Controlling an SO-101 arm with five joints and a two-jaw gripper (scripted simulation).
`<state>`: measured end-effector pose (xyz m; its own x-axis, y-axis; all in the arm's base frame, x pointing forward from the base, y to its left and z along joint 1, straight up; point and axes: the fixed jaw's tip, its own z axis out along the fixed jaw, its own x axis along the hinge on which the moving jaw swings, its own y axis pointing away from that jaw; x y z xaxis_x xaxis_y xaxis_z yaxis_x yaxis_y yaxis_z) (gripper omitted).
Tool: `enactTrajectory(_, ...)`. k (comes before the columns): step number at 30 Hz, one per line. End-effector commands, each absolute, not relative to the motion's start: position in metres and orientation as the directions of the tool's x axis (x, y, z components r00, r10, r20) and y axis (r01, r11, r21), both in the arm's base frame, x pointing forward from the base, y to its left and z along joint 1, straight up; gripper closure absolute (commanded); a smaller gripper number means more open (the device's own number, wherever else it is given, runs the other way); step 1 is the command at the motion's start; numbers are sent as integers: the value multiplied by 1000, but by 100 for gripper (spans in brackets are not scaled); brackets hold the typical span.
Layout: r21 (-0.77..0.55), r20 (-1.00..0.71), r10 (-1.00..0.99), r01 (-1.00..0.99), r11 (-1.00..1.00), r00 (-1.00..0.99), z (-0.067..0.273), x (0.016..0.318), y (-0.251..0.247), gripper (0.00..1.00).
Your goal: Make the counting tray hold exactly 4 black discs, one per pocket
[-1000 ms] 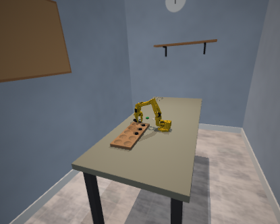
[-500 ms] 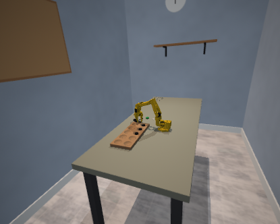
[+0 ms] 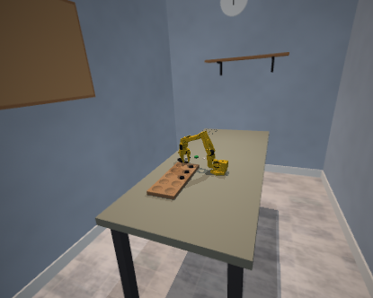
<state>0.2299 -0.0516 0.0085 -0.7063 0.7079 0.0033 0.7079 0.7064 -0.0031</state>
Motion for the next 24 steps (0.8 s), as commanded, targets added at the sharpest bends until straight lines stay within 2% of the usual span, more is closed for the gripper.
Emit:
enactTrajectory(1, 35, -59, 708, 707, 706, -704, 22, 240, -54, 100)
enactTrajectory(24, 34, -59, 708, 707, 706, -704, 44, 237, -56, 100)
